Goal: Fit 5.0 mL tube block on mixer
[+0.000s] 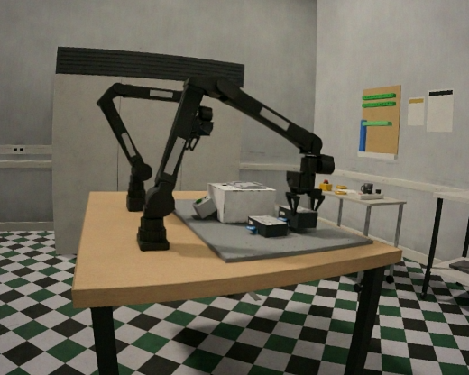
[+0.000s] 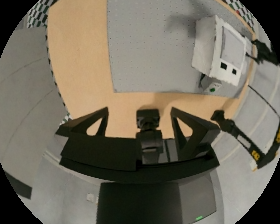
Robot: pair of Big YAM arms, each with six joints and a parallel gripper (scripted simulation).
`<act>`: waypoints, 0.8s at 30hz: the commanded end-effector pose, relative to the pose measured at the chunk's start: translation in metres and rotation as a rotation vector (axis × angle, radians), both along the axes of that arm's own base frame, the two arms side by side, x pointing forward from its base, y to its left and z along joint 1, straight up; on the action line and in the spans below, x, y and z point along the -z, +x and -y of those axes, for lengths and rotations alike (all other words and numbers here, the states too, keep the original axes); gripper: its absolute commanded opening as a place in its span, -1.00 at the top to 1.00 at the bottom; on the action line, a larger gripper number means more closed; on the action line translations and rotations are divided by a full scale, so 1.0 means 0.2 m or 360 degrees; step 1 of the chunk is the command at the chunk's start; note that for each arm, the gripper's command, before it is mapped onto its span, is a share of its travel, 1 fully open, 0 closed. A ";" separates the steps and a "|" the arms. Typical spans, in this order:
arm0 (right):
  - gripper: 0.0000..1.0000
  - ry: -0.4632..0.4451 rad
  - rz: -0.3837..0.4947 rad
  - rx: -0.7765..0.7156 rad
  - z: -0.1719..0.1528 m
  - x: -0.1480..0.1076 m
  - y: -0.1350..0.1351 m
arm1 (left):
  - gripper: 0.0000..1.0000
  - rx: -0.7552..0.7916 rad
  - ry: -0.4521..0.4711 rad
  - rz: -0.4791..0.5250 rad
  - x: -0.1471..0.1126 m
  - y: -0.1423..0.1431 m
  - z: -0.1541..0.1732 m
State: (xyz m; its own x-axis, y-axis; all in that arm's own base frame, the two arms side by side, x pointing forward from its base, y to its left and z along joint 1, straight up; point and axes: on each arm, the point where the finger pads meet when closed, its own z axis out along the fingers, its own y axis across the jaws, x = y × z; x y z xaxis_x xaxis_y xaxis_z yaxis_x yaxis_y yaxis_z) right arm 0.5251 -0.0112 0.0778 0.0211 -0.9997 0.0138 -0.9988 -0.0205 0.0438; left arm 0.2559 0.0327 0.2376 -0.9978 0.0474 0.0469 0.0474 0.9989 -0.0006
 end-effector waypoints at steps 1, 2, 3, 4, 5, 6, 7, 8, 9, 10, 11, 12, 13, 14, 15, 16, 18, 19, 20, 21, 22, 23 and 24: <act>1.00 0.0007 0.0310 0.0000 -0.03 -0.48 0.24 | -1.00 0.0003 -0.0001 -0.0002 -0.01 0.00 0.01; 1.00 0.0006 0.0317 0.0001 -0.03 -0.48 0.25 | -1.00 0.0003 0.0000 0.0005 -0.01 0.01 0.01; 1.00 0.0006 0.0316 0.0001 -0.03 -0.48 0.25 | -1.00 0.0003 0.0000 0.0012 -0.02 0.01 0.01; 1.00 0.0006 0.0311 0.0001 -0.03 -0.49 0.24 | -1.00 0.0003 0.0001 0.0019 -0.03 0.02 0.01; 1.00 0.0006 0.0300 0.0001 -0.03 -0.48 0.24 | -1.00 0.0003 0.0002 0.0025 -0.04 0.02 0.01; 1.00 0.0004 0.0291 0.0002 -0.03 -0.48 0.24 | -1.00 0.0003 0.0003 0.0032 -0.04 0.03 0.01; 1.00 0.0002 0.0288 0.0002 -0.03 -0.49 0.23 | -1.00 0.0002 0.0004 0.0038 -0.05 0.03 0.01; 1.00 0.0001 0.0287 0.0002 -0.03 -0.50 0.23 | -1.00 0.0002 0.0004 0.0045 -0.06 0.04 0.01; 1.00 -0.0001 0.0287 0.0002 -0.03 -0.51 0.22 | -1.00 0.0002 0.0005 0.0052 -0.07 0.04 0.01; 1.00 -0.0001 0.0287 0.0001 -0.03 -0.52 0.22 | -1.00 0.0002 0.0006 0.0058 -0.07 0.05 0.01; 1.00 0.0000 0.0288 0.0001 -0.03 -0.53 0.21 | -1.00 0.0002 0.0007 0.0065 -0.08 0.05 0.01; 1.00 0.0000 0.0291 0.0001 -0.03 -0.55 0.21 | -1.00 0.0002 0.0008 0.0071 -0.09 0.06 0.01; 1.00 0.0000 0.0293 0.0001 -0.03 -0.56 0.21 | -1.00 0.0002 0.0009 0.0078 -0.10 0.06 0.01; 1.00 0.0001 0.0297 0.0001 -0.03 -0.58 0.21 | -1.00 0.0002 0.0009 0.0084 -0.10 0.07 0.00; 1.00 0.0001 0.0302 0.0001 -0.03 -0.59 0.21 | -1.00 0.0002 0.0010 0.0091 -0.11 0.07 0.00; 1.00 0.0001 0.0312 0.0001 -0.03 -0.60 0.22 | -1.00 0.0002 0.0010 0.0093 -0.11 0.07 0.00; 1.00 0.0001 0.0312 0.0001 -0.03 -0.60 0.22 | -1.00 0.0002 0.0010 0.0093 -0.11 0.07 0.00; 1.00 0.0000 0.0318 0.0001 -0.03 -0.61 0.22 | -1.00 0.0002 0.0011 0.0095 -0.12 0.07 0.00; 1.00 0.0001 0.0323 0.0001 -0.03 -0.62 0.23 | -1.00 0.0002 0.0011 0.0097 -0.12 0.07 0.00; 1.00 0.0001 0.0312 0.0001 -0.03 -0.61 0.23 | -1.00 0.0002 0.0011 0.0098 -0.12 0.08 0.00; 1.00 0.0001 0.0302 0.0001 -0.03 -0.61 0.22 | -1.00 0.0002 0.0011 0.0100 -0.12 0.08 0.00; 1.00 0.0001 0.0293 0.0000 -0.03 -0.61 0.22 | -1.00 0.0002 0.0012 0.0102 -0.12 0.08 0.00; 1.00 0.0001 0.0290 0.0000 -0.03 -0.62 0.21 | -1.00 0.0001 0.0012 0.0104 -0.13 0.08 0.00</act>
State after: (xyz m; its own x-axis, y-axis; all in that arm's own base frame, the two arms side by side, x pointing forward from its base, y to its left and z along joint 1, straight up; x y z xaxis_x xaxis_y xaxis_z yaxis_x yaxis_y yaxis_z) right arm 0.5283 -0.0107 0.1168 0.0212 -0.9997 0.0156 -0.9993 -0.0207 0.0298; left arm 0.2559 0.0327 0.2376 -0.9978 0.0474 0.0469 0.0474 0.9989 -0.0006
